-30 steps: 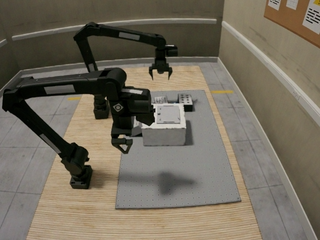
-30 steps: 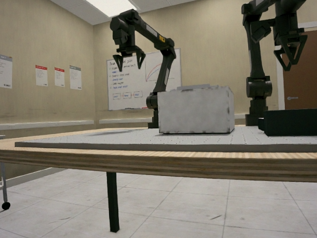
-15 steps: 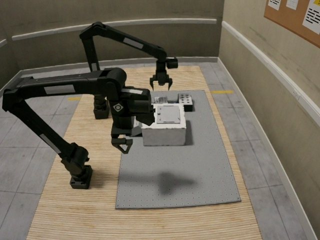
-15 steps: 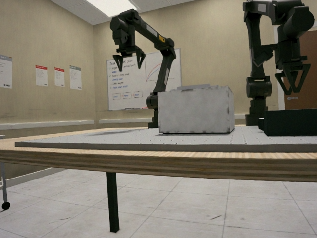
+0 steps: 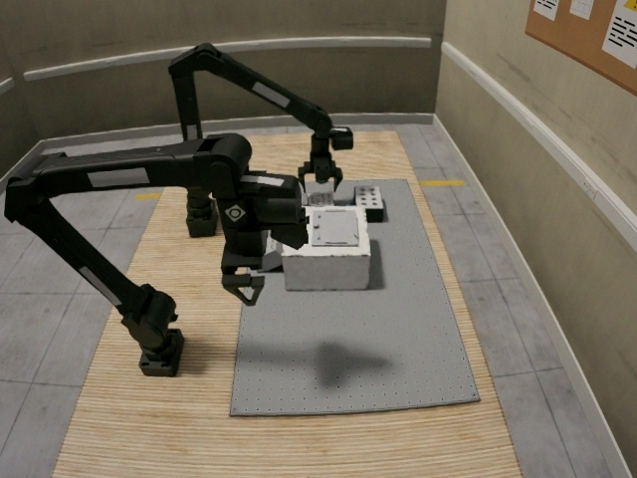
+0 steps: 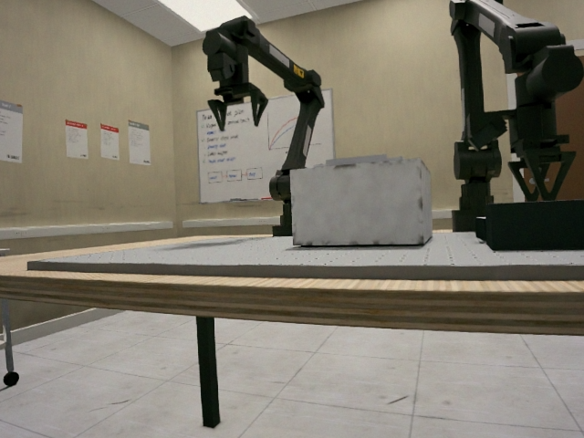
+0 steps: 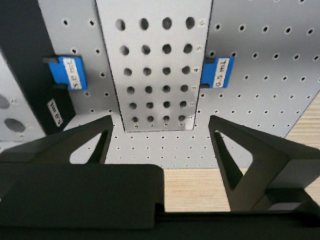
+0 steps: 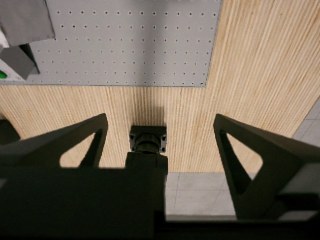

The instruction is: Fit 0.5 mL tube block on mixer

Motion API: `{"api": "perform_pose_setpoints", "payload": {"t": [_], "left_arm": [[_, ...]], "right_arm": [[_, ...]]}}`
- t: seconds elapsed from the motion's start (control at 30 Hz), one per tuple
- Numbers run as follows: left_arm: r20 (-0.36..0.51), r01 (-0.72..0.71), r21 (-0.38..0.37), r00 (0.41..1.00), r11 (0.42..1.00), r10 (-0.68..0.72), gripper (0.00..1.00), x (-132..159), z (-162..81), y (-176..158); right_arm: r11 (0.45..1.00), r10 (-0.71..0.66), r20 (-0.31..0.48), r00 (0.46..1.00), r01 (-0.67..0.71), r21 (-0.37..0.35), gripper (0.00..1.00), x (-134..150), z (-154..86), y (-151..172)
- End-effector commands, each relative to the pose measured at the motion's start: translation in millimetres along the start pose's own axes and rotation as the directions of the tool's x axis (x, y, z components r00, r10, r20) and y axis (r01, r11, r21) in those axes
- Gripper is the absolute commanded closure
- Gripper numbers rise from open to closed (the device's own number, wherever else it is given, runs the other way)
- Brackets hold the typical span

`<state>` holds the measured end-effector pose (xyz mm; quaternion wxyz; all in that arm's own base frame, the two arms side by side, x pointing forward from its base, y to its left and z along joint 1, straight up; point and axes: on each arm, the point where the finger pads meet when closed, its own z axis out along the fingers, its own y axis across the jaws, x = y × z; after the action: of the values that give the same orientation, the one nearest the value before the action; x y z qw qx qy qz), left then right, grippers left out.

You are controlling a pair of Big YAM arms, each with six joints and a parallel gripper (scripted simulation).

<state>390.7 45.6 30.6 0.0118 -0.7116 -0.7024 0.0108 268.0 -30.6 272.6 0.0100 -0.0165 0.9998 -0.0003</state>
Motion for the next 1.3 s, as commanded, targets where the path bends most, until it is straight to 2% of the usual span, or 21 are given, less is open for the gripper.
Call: {"api": "perform_pose_setpoints", "payload": {"t": [0.0,0.23,0.43,0.57,0.93,1.27], "left_arm": [[-0.008,0.023,-0.051,1.000,0.998,-0.023,0.00,9,-12,9],[-0.008,-0.020,-0.041,1.000,0.999,0.020,0.00,0,2,2],[-0.006,-0.019,-0.031,1.000,0.999,0.019,0.00,-2,18,7],[-0.005,-0.018,-0.025,1.000,1.000,0.017,0.00,-2,16,8],[-0.010,0.014,-0.074,1.000,0.997,-0.015,0.00,8,-14,22],[-0.007,0.002,-0.048,1.000,0.999,-0.003,0.00,1,-3,24]], "right_arm": [[1.000,0.005,0.025,1.000,-0.005,-0.001,0.00,-7,-9,1],[1.000,0.005,-0.003,1.000,-0.005,-0.005,0.00,-1,2,1],[1.000,0.005,0.018,1.000,-0.005,-0.002,0.00,-6,-7,0],[1.000,0.005,0.026,1.000,-0.005,-0.001,0.00,-8,-10,0],[1.000,0.006,0.044,0.999,-0.006,0.002,0.00,-12,-17,-1],[1.000,0.006,0.050,0.999,-0.006,0.003,0.00,-14,-20,-1]]}}
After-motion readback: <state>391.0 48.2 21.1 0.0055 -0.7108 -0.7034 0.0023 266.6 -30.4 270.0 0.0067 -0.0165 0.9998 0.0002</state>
